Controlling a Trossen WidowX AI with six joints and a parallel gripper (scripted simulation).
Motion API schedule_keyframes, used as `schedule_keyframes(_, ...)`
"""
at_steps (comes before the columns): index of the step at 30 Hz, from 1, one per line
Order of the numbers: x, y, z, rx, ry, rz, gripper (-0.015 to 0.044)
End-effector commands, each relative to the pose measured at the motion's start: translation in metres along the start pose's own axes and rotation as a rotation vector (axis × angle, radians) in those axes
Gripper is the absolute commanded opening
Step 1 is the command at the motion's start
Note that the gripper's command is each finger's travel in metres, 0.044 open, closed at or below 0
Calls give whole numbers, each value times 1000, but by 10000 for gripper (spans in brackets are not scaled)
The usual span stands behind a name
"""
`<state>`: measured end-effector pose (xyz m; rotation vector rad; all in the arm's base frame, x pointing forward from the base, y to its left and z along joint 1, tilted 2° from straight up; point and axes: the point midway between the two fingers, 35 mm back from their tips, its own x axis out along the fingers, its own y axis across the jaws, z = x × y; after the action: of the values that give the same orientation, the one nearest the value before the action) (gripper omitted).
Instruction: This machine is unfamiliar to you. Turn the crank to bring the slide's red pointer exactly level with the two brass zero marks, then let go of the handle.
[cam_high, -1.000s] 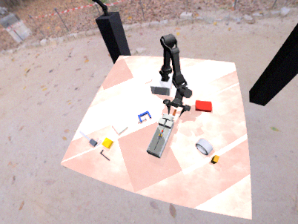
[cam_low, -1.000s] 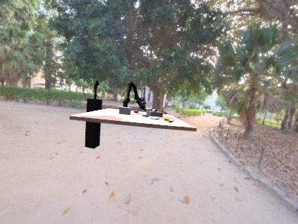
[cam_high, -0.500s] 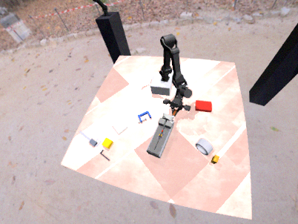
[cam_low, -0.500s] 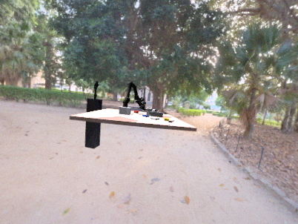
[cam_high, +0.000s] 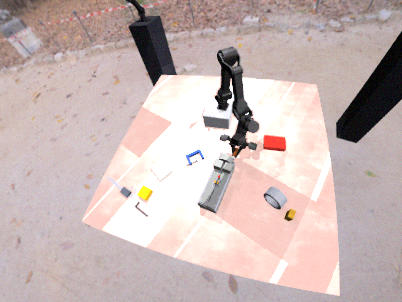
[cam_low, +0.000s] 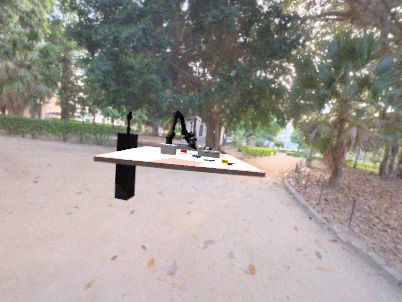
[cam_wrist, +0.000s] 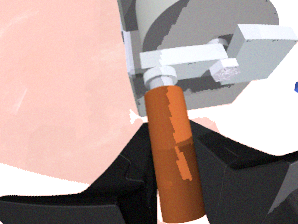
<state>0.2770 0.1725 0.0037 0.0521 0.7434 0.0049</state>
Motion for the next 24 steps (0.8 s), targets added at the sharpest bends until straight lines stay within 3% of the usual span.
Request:
schedule_keyframes(1,5,0,-5,1,4,0,0)
schedule_keyframes(24,22,-24,-22,0,4,-1,0)
